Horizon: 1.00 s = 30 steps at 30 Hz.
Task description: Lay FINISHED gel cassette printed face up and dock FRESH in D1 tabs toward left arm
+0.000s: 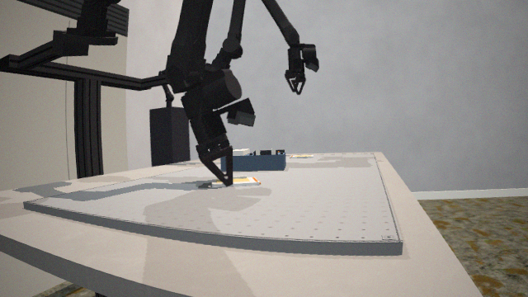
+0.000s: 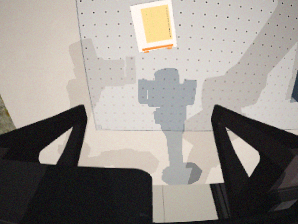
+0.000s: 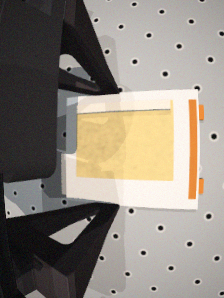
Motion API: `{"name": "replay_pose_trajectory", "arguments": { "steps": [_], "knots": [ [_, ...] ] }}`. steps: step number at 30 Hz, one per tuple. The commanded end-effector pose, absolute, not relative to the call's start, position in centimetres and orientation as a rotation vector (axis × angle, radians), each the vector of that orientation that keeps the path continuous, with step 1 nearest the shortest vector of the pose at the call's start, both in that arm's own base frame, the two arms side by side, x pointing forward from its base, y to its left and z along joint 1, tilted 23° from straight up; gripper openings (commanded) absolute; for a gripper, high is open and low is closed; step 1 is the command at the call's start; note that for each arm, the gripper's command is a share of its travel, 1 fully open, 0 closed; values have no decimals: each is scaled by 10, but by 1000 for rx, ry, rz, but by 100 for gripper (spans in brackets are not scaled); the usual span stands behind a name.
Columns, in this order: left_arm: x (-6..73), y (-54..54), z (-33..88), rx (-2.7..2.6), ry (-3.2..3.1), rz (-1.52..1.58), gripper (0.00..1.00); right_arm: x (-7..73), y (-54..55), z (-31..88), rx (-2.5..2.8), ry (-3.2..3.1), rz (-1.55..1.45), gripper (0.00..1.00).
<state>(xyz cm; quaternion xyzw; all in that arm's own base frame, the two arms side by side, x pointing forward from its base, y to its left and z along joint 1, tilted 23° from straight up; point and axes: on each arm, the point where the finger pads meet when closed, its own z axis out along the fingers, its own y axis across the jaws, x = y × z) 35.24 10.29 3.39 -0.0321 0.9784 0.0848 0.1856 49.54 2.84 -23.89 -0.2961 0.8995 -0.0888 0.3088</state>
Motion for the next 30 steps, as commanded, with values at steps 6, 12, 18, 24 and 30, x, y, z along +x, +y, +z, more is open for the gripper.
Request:
{"name": "replay_pose_trajectory", "arguments": {
  "steps": [6,12,18,24,30],
  "knots": [
    [356,99,38,-64,2755,242,100,497,29,-237,-782,2373,-237,0],
    [356,99,38,-64,2755,242,100,497,29,-237,-782,2373,-237,0],
    [356,99,38,-64,2755,242,100,497,29,-237,-782,2373,-237,0],
    [356,99,38,-64,2755,242,100,493,30,-229,-781,2378,-237,0],
    [356,99,38,-64,2755,242,100,491,31,-224,-781,2378,-237,0]
  ]
}}
